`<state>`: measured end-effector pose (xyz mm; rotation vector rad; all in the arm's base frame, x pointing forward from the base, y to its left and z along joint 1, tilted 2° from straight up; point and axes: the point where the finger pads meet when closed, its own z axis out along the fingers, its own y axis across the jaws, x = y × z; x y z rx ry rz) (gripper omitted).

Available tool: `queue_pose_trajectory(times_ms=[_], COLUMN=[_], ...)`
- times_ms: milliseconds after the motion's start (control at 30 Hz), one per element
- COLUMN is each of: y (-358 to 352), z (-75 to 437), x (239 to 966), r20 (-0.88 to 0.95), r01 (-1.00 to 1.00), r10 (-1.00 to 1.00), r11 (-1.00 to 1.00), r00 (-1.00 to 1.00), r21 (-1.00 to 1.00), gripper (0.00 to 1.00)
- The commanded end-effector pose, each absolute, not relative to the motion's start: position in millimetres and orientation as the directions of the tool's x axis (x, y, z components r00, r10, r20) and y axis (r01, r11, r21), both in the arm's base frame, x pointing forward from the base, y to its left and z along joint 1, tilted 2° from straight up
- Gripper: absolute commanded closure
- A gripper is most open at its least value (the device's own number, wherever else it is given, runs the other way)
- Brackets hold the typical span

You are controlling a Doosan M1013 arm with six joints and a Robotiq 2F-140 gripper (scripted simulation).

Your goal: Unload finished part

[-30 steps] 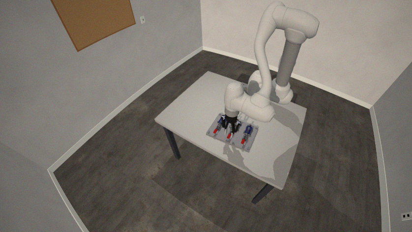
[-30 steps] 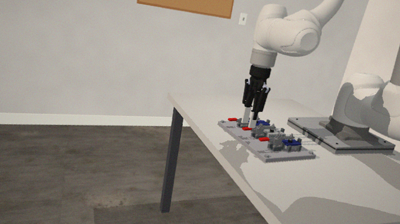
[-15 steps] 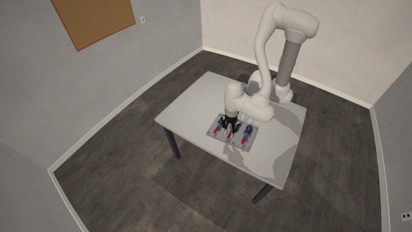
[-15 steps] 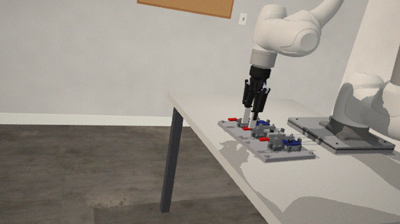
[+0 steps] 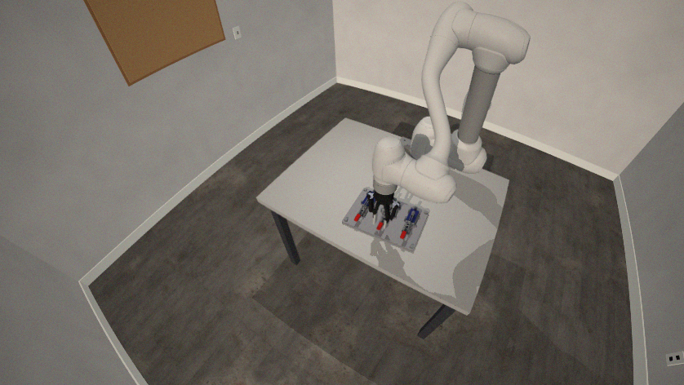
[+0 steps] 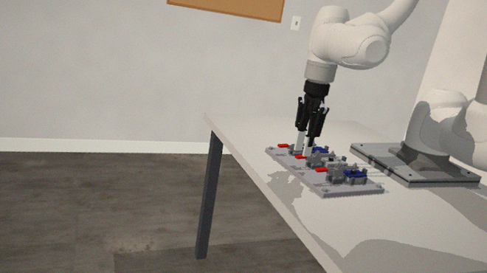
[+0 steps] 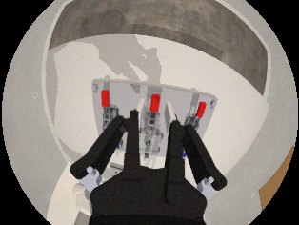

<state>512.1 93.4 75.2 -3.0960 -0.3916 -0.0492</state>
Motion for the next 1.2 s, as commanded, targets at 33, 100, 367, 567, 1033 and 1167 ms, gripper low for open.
queue_pose_trajectory(times_ms=[33,100,367,567,1033,1167], y=[95.6,95.6,95.6,95.6,96.0,96.1], z=[72.4,72.4,72.4,72.2,51.7,46.9], x=[510.1,510.1,510.2,510.2,510.7,510.9], r20=[0.031,0.031,0.031,0.031,0.031,0.031], r01=[0.244,0.244,0.244,0.244,0.243,0.243], r10=[0.243,0.243,0.243,0.243,0.243,0.243], r11=[-0.97,-0.97,-0.97,-0.97,-0.97,-0.97], r00=[0.97,0.97,0.97,0.97,0.97,0.97], r21=[-0.022,-0.022,-0.022,-0.022,-0.021,-0.021], gripper=[0.72,0.72,0.72,0.72,0.72,0.72])
